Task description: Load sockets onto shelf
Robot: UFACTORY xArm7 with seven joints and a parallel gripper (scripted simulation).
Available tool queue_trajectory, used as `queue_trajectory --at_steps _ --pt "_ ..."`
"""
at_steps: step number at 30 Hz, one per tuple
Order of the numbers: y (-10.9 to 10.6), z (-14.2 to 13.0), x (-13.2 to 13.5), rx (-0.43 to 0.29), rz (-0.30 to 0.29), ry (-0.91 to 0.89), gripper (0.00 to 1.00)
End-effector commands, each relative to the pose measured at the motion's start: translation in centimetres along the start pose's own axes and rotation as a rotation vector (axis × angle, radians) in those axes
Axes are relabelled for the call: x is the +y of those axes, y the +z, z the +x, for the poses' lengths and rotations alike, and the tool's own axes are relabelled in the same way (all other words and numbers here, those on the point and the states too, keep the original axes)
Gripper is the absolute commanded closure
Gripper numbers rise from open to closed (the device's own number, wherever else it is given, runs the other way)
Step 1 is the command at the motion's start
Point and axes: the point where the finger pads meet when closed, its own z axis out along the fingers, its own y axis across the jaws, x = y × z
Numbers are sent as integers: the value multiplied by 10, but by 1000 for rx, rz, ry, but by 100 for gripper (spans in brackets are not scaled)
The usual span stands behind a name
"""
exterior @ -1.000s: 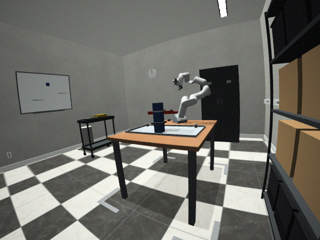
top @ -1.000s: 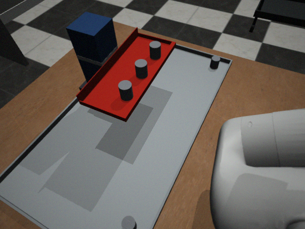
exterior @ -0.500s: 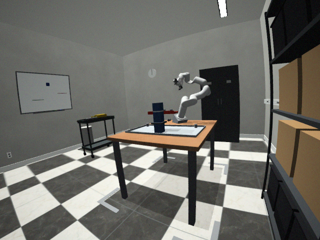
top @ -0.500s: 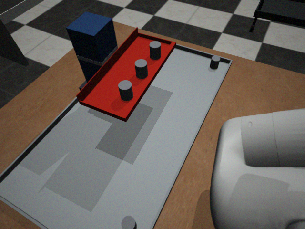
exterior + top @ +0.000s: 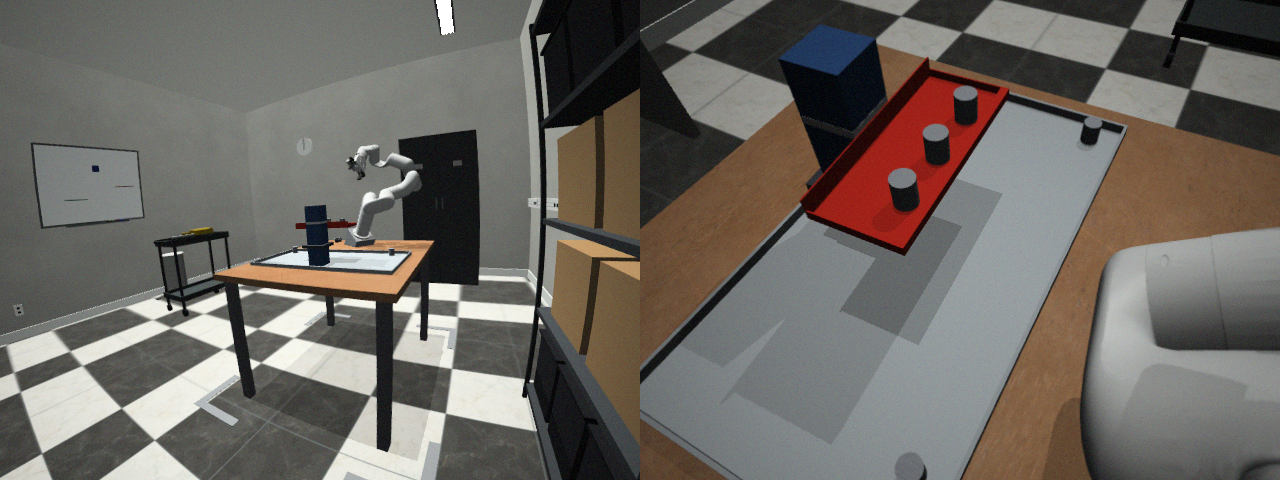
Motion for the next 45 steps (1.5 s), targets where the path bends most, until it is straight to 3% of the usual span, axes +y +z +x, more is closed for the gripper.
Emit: queue_trajectory --at_steps 1,29,31,33,35,36,38,39,41,42,44,45 --pt "0 0 -1 2 0 -1 0" --pt "2 2 -2 5 -12 -1 0" --pt "17 11 -9 23 -77 -7 0" --pt "50 27 -19 57 -209 -28 0" --pt "50 27 -19 57 -209 -28 0" --pt "72 37 -23 77 -295 -49 0" --pt "72 37 -23 77 -295 -49 0" --pt "96 47 -24 97 -390 -79 0" --pt "96 47 -24 97 -390 -79 0" --pt "122 56 -23 114 -487 -116 0" --pt "122 56 -23 114 -487 -116 0" --pt "147 63 -20 128 -581 -160 0"
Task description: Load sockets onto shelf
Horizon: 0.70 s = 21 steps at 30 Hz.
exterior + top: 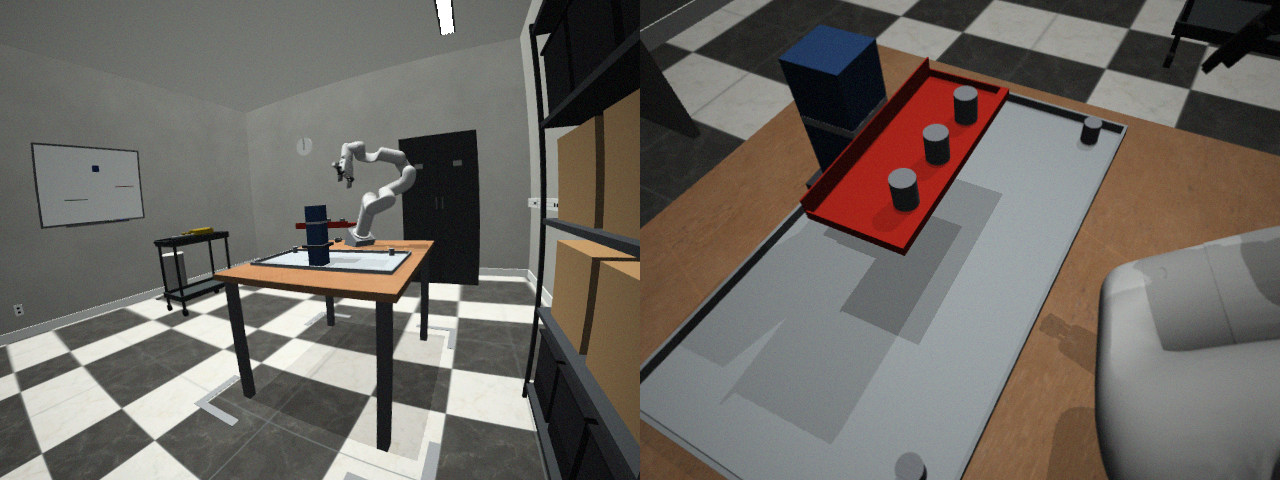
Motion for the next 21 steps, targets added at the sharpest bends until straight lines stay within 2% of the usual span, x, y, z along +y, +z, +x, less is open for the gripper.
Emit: queue_trajectory --at_steps 1,2,3,7,9,10,11,14,21 --pt "48 17 -23 47 -183 -69 0" --pt "48 17 -23 47 -183 -69 0" --pt "72 21 -27 63 -267 -116 0" --pt "72 21 -27 63 -267 -116 0" --pt "109 24 -30 83 -394 -198 0" --pt "109 24 -30 83 -394 -198 0" --pt "120 25 -29 88 -433 -227 0" --pt "130 25 -29 93 -465 -252 0" --pt "131 25 -29 93 -466 -253 0"
